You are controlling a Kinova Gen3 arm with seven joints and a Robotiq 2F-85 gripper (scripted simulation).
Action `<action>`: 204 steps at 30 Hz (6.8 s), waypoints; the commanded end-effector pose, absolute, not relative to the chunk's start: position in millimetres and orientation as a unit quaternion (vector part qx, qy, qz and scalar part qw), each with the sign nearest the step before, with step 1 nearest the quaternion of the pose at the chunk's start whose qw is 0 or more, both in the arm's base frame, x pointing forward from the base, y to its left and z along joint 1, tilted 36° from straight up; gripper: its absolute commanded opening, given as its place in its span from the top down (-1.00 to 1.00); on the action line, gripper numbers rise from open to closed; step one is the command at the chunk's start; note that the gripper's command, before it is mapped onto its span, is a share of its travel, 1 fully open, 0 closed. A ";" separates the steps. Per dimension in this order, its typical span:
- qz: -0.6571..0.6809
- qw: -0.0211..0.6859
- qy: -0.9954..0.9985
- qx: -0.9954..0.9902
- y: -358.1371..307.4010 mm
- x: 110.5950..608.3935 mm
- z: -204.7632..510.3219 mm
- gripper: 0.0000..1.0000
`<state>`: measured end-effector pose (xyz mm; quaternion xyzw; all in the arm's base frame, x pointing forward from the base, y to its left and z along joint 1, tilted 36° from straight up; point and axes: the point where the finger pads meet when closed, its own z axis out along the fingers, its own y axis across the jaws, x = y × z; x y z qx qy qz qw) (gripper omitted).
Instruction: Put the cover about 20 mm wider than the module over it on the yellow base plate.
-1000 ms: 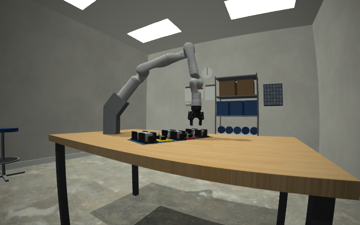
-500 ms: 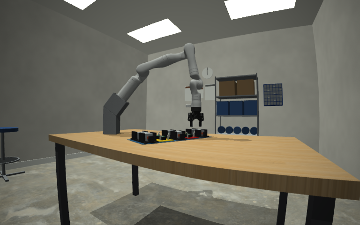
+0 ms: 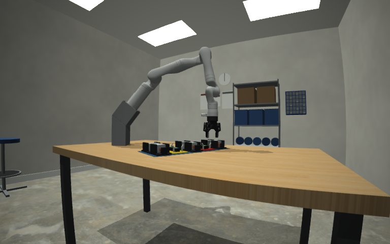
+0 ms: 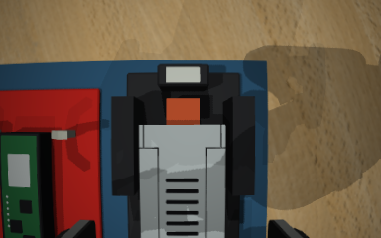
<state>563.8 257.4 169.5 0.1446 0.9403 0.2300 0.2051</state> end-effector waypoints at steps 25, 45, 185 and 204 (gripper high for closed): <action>0.231 0.207 0.940 0.145 258.2 566.8 170.4 -1.00; 0.231 0.207 0.940 0.145 261.1 569.9 162.9 -1.00; 0.232 0.206 0.939 0.149 272.7 584.6 138.7 1.00; 0.232 0.206 0.939 0.149 272.6 584.6 138.7 1.00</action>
